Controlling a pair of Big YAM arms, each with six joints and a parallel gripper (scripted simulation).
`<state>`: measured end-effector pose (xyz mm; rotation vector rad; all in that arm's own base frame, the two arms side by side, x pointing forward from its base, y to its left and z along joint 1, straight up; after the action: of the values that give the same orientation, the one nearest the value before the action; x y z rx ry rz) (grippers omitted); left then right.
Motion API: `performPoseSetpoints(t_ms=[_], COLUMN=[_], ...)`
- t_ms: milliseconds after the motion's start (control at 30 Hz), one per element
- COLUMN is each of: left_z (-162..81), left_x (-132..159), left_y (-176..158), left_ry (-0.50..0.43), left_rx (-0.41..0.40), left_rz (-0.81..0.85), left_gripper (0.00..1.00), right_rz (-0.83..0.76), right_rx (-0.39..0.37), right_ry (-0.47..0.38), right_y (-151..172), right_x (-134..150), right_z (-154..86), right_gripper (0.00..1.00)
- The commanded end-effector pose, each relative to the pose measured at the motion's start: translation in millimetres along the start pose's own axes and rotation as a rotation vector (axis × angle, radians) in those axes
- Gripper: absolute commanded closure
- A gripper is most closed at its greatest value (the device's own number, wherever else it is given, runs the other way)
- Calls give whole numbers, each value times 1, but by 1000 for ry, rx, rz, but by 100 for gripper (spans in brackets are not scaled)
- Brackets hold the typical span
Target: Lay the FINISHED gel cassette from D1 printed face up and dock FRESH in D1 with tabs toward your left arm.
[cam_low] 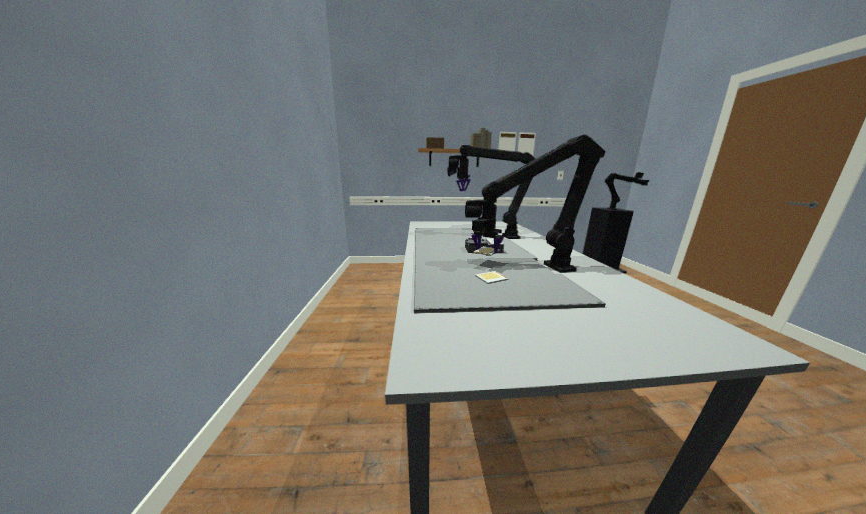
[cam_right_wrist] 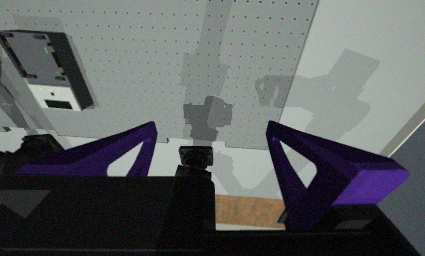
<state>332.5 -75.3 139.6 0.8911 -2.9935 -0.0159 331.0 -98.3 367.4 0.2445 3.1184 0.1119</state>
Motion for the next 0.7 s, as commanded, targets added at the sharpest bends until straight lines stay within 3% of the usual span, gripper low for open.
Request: performPoseSetpoints(t_ms=[0,367,667], left_z=[-27,-34,-34], left_x=[-17,-22,-23], left_y=[-18,-22,-24], left_ry=[-50,-50,-32], left_rx=[52,52,39], left_rz=[1,1,-231], left_gripper=[100,100,100], right_rz=[20,20,20], right_rx=[1,1,1], right_ry=[-14,-14,-14], right_y=[-4,-4,-4], right_x=[-10,-10,-10], right_z=[-20,-20,-20], right_gripper=[0,0,0])
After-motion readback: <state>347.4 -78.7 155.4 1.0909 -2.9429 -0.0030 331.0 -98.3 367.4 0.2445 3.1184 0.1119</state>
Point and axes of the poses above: on each arm, the point where the finger pads meet when closed, its own z axis out along the fingers, its own y axis across the jaws, x = y × z, the point moved 6 cm from there along -z, back along the fingers, and after that the axes turned 6 degrees about z, right-handed, at the moved point
